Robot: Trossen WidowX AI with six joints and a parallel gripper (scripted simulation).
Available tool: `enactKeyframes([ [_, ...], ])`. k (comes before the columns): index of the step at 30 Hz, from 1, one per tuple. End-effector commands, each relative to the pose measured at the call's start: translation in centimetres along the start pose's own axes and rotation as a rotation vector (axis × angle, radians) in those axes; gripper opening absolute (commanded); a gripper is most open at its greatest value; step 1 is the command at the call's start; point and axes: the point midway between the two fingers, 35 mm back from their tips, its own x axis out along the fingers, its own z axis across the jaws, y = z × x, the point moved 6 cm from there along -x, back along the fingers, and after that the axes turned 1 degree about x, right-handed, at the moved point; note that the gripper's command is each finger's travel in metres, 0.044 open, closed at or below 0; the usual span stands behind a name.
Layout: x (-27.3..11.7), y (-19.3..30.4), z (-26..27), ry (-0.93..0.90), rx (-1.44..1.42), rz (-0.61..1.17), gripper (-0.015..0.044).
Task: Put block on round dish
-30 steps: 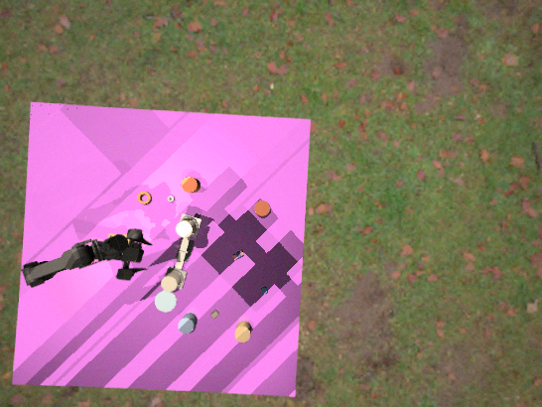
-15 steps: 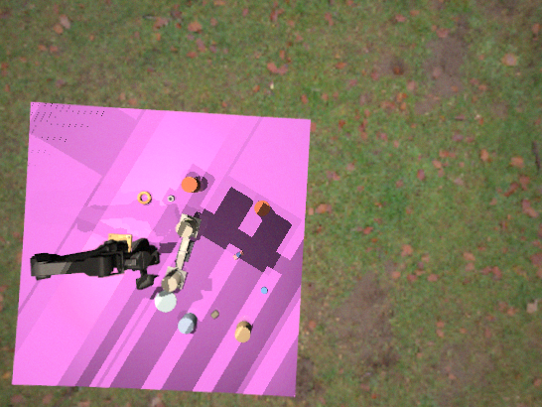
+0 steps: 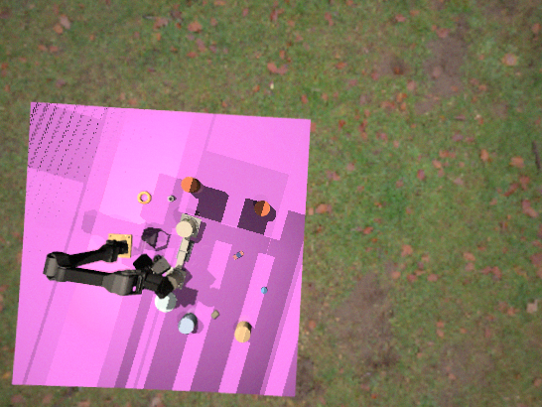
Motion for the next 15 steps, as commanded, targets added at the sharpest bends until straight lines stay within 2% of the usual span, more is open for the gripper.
enactKeyframes([
  [1, 1.0, 0.6, -1.2, -0.052, -0.096, -0.003, 0.0440],
  [15, 4.6, 3.9, -5.0, -0.206, -0.478, -0.085, 0.0440],
])
